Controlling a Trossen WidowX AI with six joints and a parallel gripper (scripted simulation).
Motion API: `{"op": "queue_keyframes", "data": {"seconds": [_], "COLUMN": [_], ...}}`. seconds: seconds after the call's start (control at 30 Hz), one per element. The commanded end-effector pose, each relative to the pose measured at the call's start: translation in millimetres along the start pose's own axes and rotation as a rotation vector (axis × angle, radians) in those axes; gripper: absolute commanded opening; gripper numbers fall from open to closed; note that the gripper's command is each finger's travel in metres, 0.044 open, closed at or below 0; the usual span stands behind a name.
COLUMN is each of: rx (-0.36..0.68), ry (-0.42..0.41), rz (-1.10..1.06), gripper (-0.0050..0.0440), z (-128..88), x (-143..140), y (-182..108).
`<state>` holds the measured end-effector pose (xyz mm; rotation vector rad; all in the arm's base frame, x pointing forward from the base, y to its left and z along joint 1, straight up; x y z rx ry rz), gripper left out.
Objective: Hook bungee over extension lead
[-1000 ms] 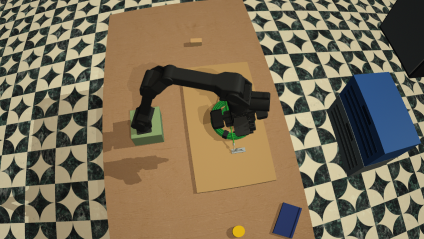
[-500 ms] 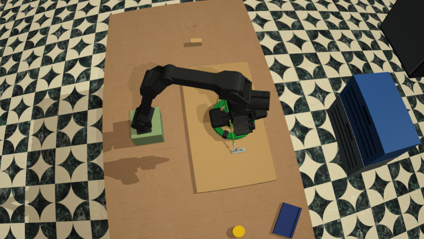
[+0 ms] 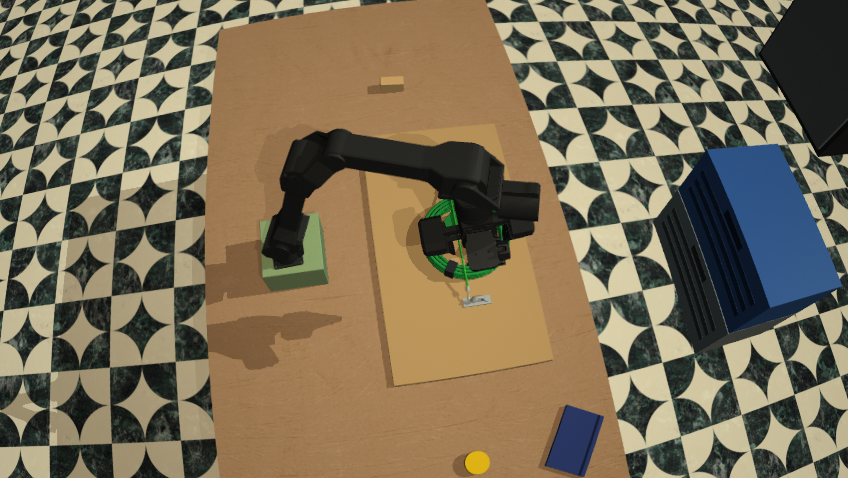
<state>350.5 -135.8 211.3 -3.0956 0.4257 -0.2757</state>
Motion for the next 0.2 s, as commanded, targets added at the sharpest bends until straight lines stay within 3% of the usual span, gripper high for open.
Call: {"op": "queue_keyframes", "data": {"seconds": [0.0,0.17], "rx": [-0.003,-0.003], "ry": [0.026,0.026], "rz": [-0.001,-0.001], "gripper": [0.0440,0.0440], "z": [-8.2,-8.2], "x": [0.8,0.8], "y": [-0.3,-0.3]}}
Point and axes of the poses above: the point midway between the two fingers, 35 mm back from their tips, its own z axis out along the fingers, its own x axis across the jaws, y = z × x, the point moved 2 cm from there along -z, back along the fingers, and after that the axes turned 12 degrees about z, right-handed, at the moved point
